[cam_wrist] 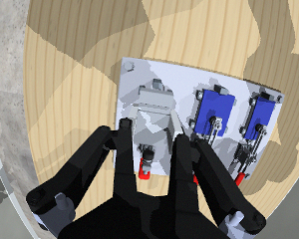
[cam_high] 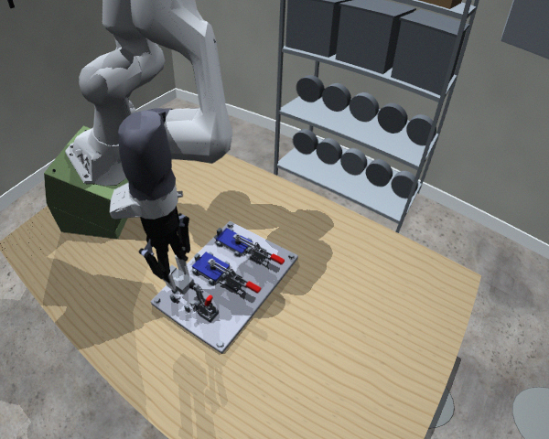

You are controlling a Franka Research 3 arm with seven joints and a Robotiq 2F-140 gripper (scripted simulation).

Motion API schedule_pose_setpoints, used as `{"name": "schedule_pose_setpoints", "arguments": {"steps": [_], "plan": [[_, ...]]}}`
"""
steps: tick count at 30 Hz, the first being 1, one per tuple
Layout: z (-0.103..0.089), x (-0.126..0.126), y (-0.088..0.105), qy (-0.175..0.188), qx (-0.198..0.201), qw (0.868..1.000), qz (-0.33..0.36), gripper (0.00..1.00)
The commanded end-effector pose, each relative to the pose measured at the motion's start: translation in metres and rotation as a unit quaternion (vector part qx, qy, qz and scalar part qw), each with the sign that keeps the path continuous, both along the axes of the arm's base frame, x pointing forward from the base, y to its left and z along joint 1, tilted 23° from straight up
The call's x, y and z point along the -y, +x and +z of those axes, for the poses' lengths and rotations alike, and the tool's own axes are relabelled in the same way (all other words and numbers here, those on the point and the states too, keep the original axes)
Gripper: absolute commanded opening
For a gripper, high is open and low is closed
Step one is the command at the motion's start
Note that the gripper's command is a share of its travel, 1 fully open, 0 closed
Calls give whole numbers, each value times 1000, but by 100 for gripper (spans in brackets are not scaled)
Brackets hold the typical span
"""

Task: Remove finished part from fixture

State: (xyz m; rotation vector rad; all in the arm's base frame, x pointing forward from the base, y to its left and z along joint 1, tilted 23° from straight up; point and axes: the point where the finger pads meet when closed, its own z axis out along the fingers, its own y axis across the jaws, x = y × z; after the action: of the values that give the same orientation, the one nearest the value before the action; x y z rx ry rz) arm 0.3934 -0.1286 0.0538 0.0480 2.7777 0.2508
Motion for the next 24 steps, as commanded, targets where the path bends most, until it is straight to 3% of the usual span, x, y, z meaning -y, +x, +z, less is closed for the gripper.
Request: {"name": "schedule_pose_setpoints", "arguments": {"steps": [1, 24], "plan": [[0, 3, 1, 1, 0, 1000, -1, 0], [-6, 36, 0, 1, 0, 1000, -1, 0]]}}
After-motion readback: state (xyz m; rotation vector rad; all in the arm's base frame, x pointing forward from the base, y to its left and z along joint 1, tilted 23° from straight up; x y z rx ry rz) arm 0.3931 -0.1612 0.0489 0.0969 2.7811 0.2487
